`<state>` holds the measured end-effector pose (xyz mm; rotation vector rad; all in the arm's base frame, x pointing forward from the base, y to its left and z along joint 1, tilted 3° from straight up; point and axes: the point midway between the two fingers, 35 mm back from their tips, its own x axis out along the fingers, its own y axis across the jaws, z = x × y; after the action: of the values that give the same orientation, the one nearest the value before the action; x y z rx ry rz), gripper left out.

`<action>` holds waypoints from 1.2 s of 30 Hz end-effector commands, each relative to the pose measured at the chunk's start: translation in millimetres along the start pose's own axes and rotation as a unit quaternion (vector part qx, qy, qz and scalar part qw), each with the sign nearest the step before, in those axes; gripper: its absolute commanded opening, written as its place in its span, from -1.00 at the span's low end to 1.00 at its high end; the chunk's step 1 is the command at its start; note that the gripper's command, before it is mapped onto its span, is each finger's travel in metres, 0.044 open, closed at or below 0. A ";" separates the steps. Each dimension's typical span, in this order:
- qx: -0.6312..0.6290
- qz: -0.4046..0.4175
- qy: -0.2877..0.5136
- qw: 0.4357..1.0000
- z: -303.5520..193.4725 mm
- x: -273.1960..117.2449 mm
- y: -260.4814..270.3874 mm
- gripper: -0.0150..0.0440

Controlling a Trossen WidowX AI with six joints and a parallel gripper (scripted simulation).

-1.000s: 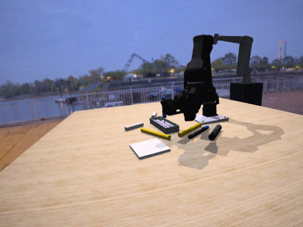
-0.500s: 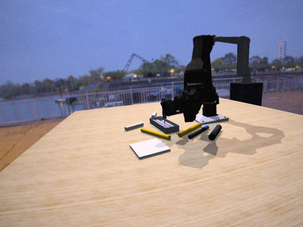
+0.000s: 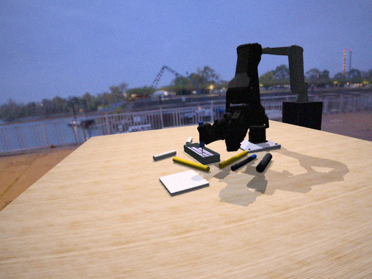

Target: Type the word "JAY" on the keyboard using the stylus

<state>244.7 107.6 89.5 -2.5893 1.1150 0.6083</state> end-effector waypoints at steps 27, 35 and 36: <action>-0.005 0.001 0.001 1.000 -29.4 -16.7 -0.6 -0.27; -0.005 0.004 -0.011 1.000 -37.7 3.4 4.3 -0.49; -0.005 0.004 -0.013 1.000 -39.5 7.0 5.3 -0.49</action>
<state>250.7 96.7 120.7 -2.5907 1.1194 0.6345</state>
